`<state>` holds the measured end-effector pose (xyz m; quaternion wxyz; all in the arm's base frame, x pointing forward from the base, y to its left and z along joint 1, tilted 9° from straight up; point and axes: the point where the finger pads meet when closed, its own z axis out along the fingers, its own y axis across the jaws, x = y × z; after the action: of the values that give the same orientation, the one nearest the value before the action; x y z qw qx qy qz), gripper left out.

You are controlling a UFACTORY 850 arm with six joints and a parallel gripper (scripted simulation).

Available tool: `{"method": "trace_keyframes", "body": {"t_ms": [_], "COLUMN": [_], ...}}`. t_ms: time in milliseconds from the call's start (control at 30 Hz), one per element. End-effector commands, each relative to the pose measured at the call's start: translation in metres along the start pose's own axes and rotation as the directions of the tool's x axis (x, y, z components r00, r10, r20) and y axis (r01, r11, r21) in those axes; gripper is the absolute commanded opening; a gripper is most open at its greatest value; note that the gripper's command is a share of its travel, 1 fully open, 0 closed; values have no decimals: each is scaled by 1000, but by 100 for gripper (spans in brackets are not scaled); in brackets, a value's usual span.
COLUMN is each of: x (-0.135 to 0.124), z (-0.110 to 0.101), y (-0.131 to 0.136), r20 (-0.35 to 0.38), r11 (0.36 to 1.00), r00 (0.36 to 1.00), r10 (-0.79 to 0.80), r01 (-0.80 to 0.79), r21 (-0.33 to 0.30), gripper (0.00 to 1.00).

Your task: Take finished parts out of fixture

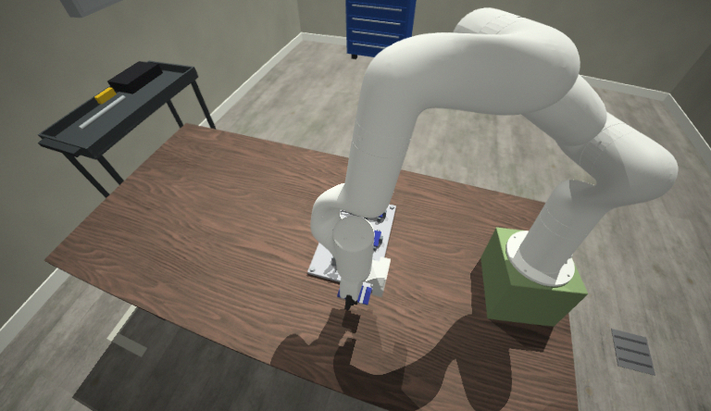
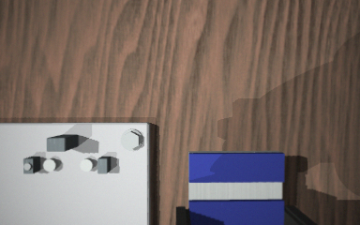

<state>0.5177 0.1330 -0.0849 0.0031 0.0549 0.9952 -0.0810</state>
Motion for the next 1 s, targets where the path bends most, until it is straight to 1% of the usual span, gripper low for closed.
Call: {"method": "trace_keyframes", "body": {"t_ms": [0, 500, 967], "x": [-1, -1, -1], "z": [-1, 2, 20], "y": [0, 0, 1], "r20": [2, 2, 2], "r11": [1000, 1000, 1000], "r00": [1000, 1000, 1000], "r10": [0, 0, 0], "r01": [0, 0, 0], "r21": [-1, -1, -1], "gripper": [0, 0, 0]}}
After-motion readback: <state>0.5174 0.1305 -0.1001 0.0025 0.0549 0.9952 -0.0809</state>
